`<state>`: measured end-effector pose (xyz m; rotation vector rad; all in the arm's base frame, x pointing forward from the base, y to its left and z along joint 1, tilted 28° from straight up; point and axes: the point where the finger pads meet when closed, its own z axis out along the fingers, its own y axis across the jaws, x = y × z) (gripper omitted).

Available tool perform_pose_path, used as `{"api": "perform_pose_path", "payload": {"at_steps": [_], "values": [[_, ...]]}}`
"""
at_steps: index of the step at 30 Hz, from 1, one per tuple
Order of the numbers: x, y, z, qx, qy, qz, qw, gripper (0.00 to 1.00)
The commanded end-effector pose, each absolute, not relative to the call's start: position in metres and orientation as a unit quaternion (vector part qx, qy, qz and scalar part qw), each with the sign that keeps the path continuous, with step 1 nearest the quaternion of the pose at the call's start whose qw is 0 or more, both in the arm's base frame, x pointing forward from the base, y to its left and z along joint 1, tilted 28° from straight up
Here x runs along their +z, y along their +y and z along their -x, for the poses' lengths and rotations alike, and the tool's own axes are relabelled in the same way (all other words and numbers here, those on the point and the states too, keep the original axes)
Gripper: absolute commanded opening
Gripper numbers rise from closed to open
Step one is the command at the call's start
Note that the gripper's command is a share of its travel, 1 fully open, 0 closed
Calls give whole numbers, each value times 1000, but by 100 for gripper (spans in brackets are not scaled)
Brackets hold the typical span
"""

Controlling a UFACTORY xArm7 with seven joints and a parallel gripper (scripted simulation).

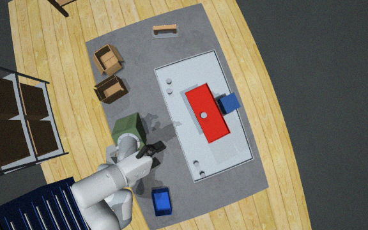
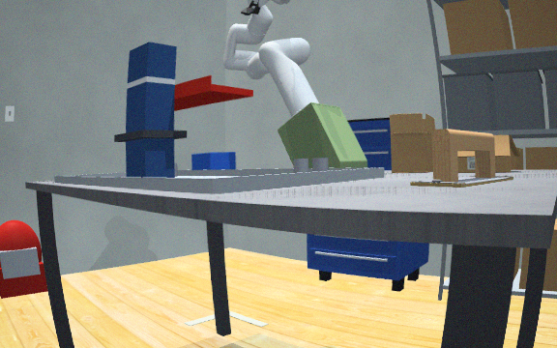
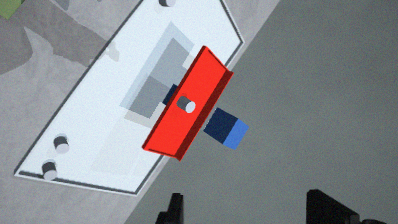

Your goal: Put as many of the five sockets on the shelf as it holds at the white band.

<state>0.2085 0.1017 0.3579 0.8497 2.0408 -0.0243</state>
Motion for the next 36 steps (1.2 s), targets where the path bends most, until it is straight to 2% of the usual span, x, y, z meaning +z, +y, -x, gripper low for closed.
{"api": "perform_pose_path", "payload": {"at_steps": [1, 13, 17, 20, 22, 24, 25, 27, 28, 30, 31, 36], "values": [[359, 102, -208, -9, 825, -343, 449, 100], [354, 104, -212, -13, 827, -349, 441, 100], [312, 109, -238, -48, 833, -405, 373, 100], [312, 109, -238, -48, 833, -405, 373, 100], [275, 104, -258, -78, 824, -461, 318, 100], [275, 104, -258, -78, 824, -461, 318, 100], [255, 99, -268, -95, 814, -495, 289, 100], [255, 99, -268, -95, 814, -495, 289, 100], [233, 91, -278, -112, 799, -529, 261, 100], [233, 91, -278, -112, 799, -529, 261, 100], [213, 82, -286, -128, 781, -563, 236, 100], [194, 71, -292, -143, 761, -595, 214, 100]]}}
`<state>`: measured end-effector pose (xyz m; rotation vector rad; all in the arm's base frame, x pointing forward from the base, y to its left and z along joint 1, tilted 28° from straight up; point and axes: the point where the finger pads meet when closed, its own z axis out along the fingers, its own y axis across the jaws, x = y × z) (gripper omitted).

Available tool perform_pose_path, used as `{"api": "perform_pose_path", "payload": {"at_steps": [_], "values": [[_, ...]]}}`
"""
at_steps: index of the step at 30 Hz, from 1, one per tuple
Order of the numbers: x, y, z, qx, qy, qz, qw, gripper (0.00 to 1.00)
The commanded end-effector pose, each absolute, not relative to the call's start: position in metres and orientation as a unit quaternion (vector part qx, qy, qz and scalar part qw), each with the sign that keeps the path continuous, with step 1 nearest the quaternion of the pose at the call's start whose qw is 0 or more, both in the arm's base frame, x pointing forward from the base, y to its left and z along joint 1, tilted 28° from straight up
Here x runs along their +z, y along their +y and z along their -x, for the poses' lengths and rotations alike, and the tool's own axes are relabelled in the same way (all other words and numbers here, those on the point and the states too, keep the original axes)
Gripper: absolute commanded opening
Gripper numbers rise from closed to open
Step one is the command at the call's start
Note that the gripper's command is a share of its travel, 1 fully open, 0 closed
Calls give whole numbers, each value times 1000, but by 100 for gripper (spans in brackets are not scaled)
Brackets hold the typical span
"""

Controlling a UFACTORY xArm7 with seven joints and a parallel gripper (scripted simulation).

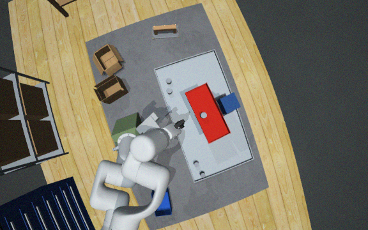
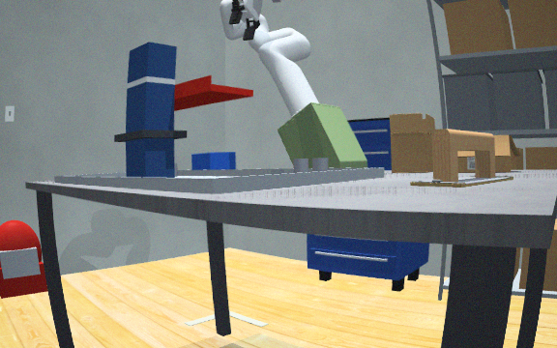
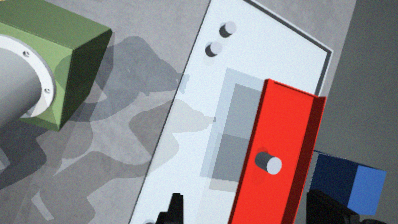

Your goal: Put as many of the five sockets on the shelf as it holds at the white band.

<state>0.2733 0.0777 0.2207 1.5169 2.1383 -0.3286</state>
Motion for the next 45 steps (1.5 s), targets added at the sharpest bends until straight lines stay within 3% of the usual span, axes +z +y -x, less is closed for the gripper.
{"api": "perform_pose_path", "payload": {"at_steps": [1, 8, 20, 21, 33, 45], "values": [[194, 71, -292, -143, 761, -595, 214, 100], [141, 33, -304, -186, 689, -682, 160, 100], [139, 31, -305, -188, 686, -685, 159, 100], [139, 32, -305, -188, 686, -685, 159, 61], [57, 144, -299, -185, 688, -682, 165, 61], [-5, 205, -266, -188, 687, -684, 157, 61]]}}
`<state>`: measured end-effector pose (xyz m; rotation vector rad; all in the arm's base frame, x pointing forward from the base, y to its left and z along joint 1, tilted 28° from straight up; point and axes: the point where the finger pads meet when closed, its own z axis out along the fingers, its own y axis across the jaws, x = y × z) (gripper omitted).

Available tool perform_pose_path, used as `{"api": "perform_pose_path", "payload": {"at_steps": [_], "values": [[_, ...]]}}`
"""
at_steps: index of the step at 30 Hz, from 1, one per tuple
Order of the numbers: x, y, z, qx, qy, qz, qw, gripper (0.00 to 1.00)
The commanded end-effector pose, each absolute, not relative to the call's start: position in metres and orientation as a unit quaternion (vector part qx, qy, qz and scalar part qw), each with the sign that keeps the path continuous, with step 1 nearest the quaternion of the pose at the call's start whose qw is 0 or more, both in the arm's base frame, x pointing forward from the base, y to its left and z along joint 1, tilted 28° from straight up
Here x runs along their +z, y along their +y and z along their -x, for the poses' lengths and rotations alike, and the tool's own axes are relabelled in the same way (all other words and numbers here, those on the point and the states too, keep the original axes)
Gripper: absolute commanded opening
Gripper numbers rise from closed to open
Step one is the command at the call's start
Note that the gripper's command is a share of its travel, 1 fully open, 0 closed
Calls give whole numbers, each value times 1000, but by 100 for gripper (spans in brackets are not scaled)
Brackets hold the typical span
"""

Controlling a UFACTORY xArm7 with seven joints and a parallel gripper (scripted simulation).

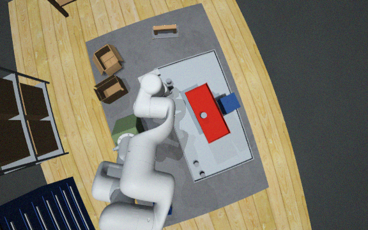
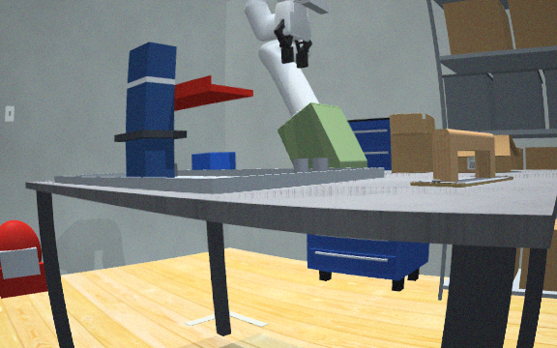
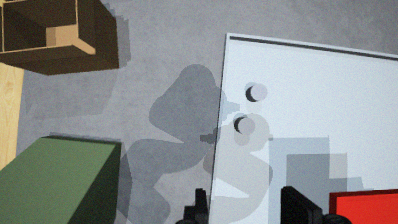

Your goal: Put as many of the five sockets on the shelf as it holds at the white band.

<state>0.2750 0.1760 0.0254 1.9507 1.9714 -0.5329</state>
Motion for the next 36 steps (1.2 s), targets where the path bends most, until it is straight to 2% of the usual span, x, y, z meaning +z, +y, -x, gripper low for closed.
{"api": "perform_pose_path", "payload": {"at_steps": [1, 24, 36], "values": [[-5, 205, -266, -188, 687, -684, 157, 61], [-28, 198, -272, -188, 687, -684, 156, 61], [-105, 158, -309, -188, 687, -684, 156, 61]]}}
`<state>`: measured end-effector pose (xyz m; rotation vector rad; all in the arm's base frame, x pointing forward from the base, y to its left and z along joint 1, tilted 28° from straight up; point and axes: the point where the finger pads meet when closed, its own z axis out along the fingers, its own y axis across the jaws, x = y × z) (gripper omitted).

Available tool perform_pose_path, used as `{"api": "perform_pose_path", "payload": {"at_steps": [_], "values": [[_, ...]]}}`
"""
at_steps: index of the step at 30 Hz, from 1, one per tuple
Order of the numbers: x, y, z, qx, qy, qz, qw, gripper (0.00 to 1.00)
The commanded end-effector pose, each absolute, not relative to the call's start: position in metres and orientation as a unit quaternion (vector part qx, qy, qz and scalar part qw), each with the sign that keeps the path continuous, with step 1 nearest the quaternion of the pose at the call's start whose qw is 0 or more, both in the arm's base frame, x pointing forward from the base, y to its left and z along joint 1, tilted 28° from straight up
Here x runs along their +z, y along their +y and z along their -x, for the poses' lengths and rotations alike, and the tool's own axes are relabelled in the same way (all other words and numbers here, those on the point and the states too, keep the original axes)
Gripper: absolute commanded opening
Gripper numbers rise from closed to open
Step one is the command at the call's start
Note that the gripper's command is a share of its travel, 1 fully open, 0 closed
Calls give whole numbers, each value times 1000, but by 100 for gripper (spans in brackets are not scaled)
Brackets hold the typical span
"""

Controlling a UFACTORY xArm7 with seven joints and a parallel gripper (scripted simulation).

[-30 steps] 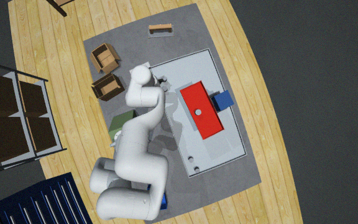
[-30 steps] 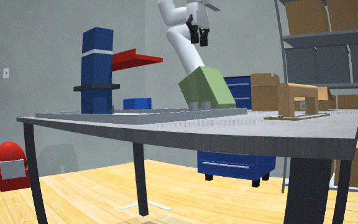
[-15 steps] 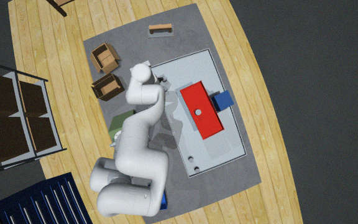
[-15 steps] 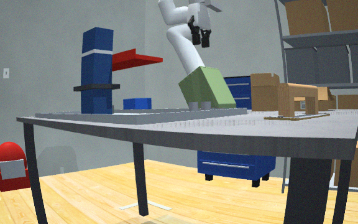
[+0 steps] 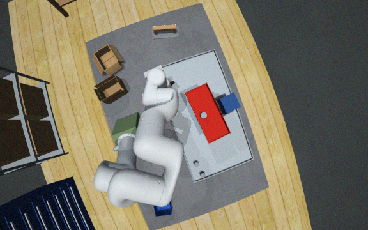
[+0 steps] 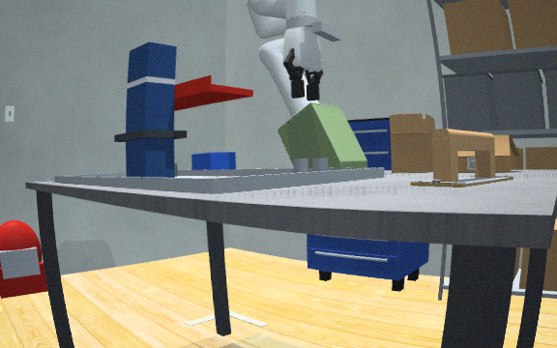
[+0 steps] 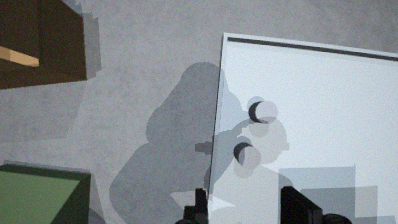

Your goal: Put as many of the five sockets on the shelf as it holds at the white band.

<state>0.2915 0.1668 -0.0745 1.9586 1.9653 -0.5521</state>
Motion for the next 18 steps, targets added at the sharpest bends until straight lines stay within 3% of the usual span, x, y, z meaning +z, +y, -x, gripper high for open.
{"api": "perform_pose_path", "payload": {"at_steps": [1, 18], "values": [[-111, 154, -312, -188, 687, -684, 156, 61], [-143, 138, -327, -188, 687, -684, 156, 61]]}}
